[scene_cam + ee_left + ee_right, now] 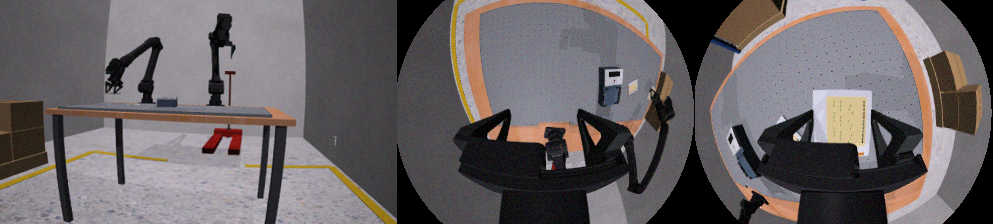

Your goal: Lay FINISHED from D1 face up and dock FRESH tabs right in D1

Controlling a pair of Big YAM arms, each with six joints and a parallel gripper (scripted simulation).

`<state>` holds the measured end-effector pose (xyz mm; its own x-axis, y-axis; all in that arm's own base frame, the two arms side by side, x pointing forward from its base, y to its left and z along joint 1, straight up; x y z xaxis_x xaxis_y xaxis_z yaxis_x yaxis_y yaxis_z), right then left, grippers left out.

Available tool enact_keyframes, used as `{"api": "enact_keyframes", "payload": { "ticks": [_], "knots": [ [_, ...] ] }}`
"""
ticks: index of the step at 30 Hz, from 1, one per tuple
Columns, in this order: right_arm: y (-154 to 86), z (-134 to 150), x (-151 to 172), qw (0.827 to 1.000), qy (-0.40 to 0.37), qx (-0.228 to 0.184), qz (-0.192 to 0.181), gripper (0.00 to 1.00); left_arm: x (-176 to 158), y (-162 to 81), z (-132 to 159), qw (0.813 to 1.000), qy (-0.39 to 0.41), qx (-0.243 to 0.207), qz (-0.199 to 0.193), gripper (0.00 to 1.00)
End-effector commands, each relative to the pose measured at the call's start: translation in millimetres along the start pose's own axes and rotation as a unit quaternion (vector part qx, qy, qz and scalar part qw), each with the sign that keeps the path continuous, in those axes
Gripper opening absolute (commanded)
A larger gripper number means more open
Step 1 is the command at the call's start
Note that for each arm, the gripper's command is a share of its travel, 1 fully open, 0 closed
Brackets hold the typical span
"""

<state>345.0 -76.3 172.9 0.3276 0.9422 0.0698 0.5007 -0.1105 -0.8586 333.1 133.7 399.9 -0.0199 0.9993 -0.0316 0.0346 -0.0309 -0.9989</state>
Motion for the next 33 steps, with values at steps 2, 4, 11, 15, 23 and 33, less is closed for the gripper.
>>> {"api": "enact_keyframes", "payload": {
  "ticks": [2, 4, 11, 15, 23, 33],
  "knots": [
    [4, -2, -3, 1.000, -0.006, -0.003, 0.003, 0.00, 1, -20, -2, 1.000, 0.005, -0.019, -0.005, 1.00],
    [4, -2, -3, 1.000, -0.006, -0.003, 0.003, 0.00, 1, -20, -2, 1.000, 0.005, -0.019, -0.005, 1.00],
    [8, 0, -2, 1.000, -0.005, 0.002, 0.005, 0.00, 1, -20, -2, 1.000, 0.005, -0.019, -0.005, 1.00],
    [11, 2, -3, 1.000, -0.005, 0.002, 0.005, 0.00, 1, -20, -2, 1.000, 0.005, -0.019, -0.005, 1.00],
    [11, 2, -3, 1.000, -0.005, 0.002, 0.005, 0.00, 1, -20, -2, 1.000, 0.005, -0.019, -0.005, 1.00],
    [18, 6, -2, 1.000, -0.004, 0.002, 0.005, 0.00, 1, -20, -2, 1.000, 0.005, -0.019, -0.005, 1.00]
  ]
}}
Point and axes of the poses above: on each arm, the point where the finger pads meet when closed, its own y axis out along the fingers, its own x axis across the jaws, z = x × y, the point moved 9 cm from there along -y, back along the fingers, and after that the axes turned 8 degrees about y, right-handed, at the moved point
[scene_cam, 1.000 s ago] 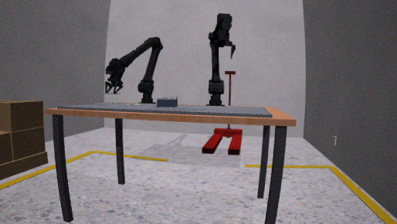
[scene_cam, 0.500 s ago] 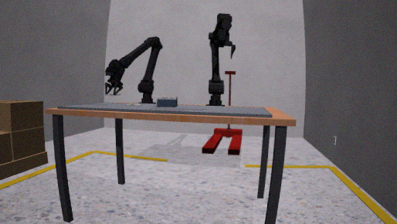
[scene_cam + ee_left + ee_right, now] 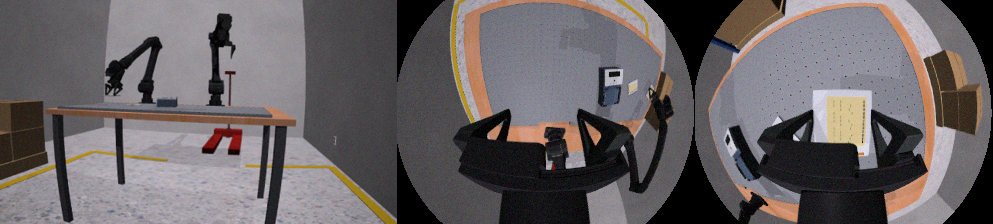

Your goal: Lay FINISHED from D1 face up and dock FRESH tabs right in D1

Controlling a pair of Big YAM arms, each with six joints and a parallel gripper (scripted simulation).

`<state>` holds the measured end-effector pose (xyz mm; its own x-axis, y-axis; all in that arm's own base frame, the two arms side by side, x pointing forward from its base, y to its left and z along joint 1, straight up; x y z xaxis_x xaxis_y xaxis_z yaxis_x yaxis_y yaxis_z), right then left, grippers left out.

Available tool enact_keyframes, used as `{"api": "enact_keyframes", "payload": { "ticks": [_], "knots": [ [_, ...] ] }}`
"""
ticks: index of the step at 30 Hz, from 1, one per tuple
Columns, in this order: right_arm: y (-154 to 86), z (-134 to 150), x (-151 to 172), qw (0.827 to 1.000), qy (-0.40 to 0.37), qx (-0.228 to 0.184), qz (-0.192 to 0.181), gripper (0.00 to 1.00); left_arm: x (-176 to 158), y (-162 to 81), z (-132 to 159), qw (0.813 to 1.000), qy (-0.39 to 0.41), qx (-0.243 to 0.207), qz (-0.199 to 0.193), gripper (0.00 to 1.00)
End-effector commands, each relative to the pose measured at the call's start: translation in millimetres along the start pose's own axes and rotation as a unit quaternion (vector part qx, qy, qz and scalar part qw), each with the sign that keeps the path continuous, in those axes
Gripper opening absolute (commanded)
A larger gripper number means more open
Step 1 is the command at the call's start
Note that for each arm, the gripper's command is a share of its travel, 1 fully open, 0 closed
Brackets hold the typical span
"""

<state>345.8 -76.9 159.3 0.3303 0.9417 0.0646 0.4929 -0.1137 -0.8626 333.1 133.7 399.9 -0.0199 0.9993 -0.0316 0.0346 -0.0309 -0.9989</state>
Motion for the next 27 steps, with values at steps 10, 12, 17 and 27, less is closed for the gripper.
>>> {"api": "enact_keyframes", "payload": {
  "ticks": [10, 12, 17, 27],
  "knots": [
    [5.4, -0.2, -1.2, 1.000, -0.003, -0.001, 0.002, 0.00, 1.0, -20.0, -1.9, 1.000, 0.005, -0.019, -0.005, 1.00],
    [7.7, 1.2, -1.2, 1.000, -0.002, -0.002, 0.001, 0.00, 1.0, -20.0, -1.9, 1.000, 0.005, -0.019, -0.005, 1.00],
    [12.4, 3.9, -1.1, 1.000, -0.002, -0.002, 0.001, 0.00, 1.0, -20.0, -1.9, 1.000, 0.005, -0.019, -0.005, 1.00],
    [12.4, 3.9, -1.1, 1.000, -0.002, -0.002, 0.001, 0.00, 1.0, -20.0, -1.9, 1.000, 0.005, -0.019, -0.005, 1.00]
  ]
}}
Point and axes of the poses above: on each arm, the point where the finger pads meet when closed, its own y axis out along the fingers, its own x axis across the jaws, z = x × y, the point moved 9 cm from there along -y, back along the fingers, and after that the axes turned 8 degrees about y, right-handed, at the moved point
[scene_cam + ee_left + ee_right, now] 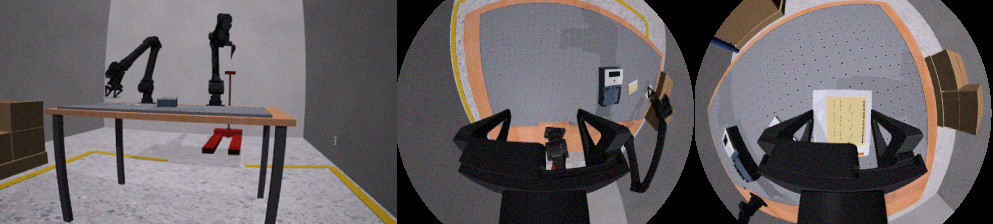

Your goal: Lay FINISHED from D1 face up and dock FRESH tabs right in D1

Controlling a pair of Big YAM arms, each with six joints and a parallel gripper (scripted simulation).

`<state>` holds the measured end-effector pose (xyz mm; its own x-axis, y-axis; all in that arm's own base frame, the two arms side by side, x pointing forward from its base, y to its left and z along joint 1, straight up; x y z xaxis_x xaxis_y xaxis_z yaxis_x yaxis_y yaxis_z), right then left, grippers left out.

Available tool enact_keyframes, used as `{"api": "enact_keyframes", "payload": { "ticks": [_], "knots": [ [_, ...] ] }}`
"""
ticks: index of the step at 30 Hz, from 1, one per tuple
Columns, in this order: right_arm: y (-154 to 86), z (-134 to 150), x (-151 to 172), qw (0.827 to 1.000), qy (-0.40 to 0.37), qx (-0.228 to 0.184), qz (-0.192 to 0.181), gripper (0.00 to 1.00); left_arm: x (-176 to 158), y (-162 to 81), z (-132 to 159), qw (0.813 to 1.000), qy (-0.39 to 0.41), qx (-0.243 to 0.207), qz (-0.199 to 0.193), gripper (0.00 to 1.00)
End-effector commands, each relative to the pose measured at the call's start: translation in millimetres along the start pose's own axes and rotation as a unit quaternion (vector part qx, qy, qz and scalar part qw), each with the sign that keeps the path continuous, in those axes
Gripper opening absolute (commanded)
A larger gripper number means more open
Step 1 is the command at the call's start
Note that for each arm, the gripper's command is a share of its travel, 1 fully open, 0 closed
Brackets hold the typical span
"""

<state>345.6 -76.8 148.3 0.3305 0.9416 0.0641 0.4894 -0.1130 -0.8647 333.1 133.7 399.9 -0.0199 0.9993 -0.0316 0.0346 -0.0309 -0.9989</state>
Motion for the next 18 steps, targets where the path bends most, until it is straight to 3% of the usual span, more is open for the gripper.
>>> {"api": "enact_keyframes", "payload": {
  "ticks": [1, 18],
  "knots": [
    [3.0, -1.8, -0.3, 1.000, -0.002, -0.004, 0.001, 0.00, 1.0, -20.0, -1.9, 1.000, 0.005, -0.019, -0.005, 1.00],
    [9.8, 2.3, -0.3, 1.000, -0.001, -0.004, 0.000, 0.00, 1.0, -20.0, -1.9, 1.000, 0.005, -0.019, -0.005, 1.00]
  ]
}}
Point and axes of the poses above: on each arm, the point where the finger pads meet when closed, its own y axis out along the fingers, its own x axis across the jaws, z = x × y, the point moved 9 cm from there along -y, back along the fingers, and after that the axes turned 8 degrees about y, right-handed, at the moved point
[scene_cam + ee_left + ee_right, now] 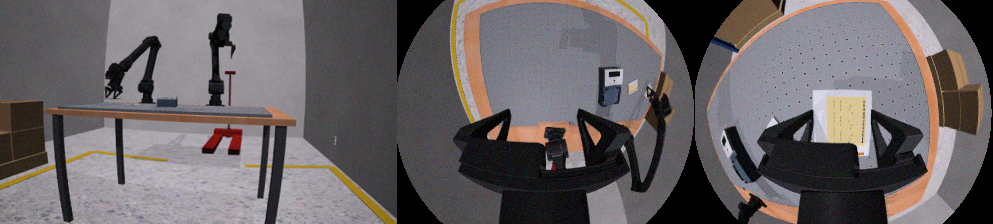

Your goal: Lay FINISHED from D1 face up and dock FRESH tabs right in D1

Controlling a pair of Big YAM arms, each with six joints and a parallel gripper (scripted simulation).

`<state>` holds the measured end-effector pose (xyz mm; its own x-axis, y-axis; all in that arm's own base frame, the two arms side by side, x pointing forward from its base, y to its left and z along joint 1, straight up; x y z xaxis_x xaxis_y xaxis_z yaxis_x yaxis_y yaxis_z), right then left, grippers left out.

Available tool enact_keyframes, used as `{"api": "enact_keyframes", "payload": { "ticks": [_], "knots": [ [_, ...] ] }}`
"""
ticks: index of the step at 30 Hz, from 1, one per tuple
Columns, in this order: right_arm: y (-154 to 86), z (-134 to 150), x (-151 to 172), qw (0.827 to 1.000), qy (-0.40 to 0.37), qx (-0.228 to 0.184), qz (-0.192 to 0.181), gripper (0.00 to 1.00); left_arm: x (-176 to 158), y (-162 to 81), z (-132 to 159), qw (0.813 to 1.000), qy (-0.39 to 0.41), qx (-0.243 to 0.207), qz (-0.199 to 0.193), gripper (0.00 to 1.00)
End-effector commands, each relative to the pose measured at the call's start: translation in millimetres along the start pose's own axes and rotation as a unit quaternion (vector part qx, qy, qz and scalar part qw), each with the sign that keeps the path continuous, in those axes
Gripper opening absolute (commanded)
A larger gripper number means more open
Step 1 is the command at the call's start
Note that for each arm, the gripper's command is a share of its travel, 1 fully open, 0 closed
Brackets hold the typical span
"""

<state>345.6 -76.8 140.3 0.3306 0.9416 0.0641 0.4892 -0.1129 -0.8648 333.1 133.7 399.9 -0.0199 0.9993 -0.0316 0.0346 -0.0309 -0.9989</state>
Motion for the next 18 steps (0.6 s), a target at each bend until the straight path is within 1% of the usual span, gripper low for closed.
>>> {"api": "enact_keyframes", "payload": {
  "ticks": [1, 7, 18],
  "knots": [
    [3.0, -1.7, 0.2, 1.000, -0.001, -0.004, 0.000, 0.00, 1.0, -20.0, -1.9, 1.000, 0.005, -0.019, -0.005, 1.00],
    [9.9, 2.4, 0.2, 1.000, 0.000, -0.004, -0.001, 0.00, 1.0, -20.0, -1.9, 1.000, 0.005, -0.019, -0.005, 1.00],
    [9.9, 2.4, 0.2, 1.000, 0.000, -0.004, -0.001, 0.00, 1.0, -20.0, -1.9, 1.000, 0.005, -0.019, -0.005, 1.00]
  ]
}}
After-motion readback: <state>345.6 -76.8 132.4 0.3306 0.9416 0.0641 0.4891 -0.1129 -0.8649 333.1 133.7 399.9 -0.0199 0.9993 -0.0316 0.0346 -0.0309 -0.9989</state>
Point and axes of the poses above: on each arm, the point where the finger pads meet when closed, its own y axis out along the fingers, its own x axis across the jaws, z = x × y, the point moved 9 cm from there along -y, back along the fingers, and after that the axes turned 8 degrees about y, right-handed, at the moved point
